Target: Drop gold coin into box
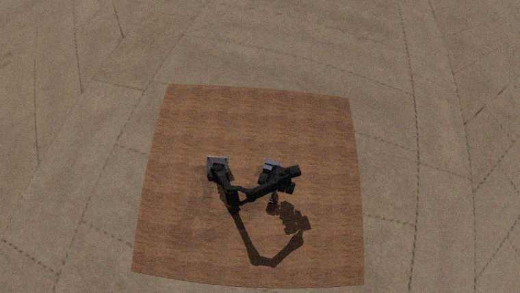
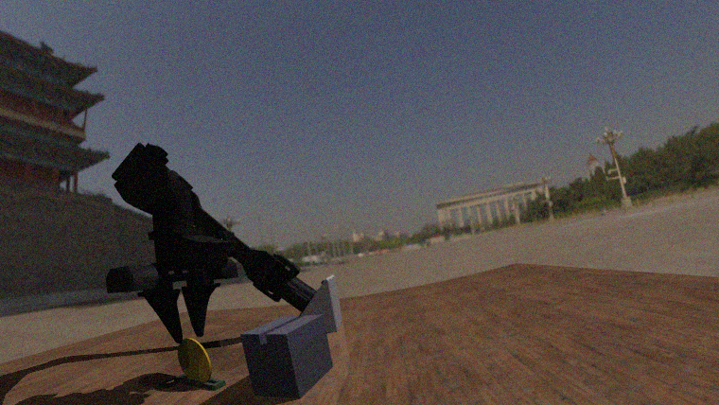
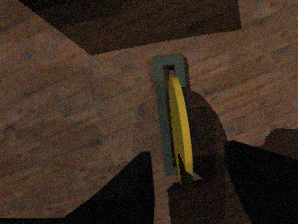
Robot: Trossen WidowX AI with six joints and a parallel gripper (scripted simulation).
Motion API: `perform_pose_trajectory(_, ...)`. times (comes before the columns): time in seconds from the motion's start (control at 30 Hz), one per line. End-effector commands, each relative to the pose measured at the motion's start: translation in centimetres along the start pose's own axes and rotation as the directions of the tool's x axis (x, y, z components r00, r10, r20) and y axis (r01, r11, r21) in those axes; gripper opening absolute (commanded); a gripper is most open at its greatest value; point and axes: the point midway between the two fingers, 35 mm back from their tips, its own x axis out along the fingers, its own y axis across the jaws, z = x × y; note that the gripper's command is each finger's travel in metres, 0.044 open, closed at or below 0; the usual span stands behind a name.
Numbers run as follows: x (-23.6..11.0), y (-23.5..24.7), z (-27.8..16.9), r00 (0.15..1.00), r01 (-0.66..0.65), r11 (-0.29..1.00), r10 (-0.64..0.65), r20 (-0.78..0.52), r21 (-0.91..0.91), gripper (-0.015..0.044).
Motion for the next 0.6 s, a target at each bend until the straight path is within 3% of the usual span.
perform_pose_trajectory(0.0,0.8,-0.1,0.0,1.0,0.003,1.0,-0.003,-0.004,-0.005,0.0161)
perform_pose_trajectory(0.57,3.5,-0.1,-0.1,1.0,0.004,1.0,-0.004,-0.006,-0.004,0.0161)
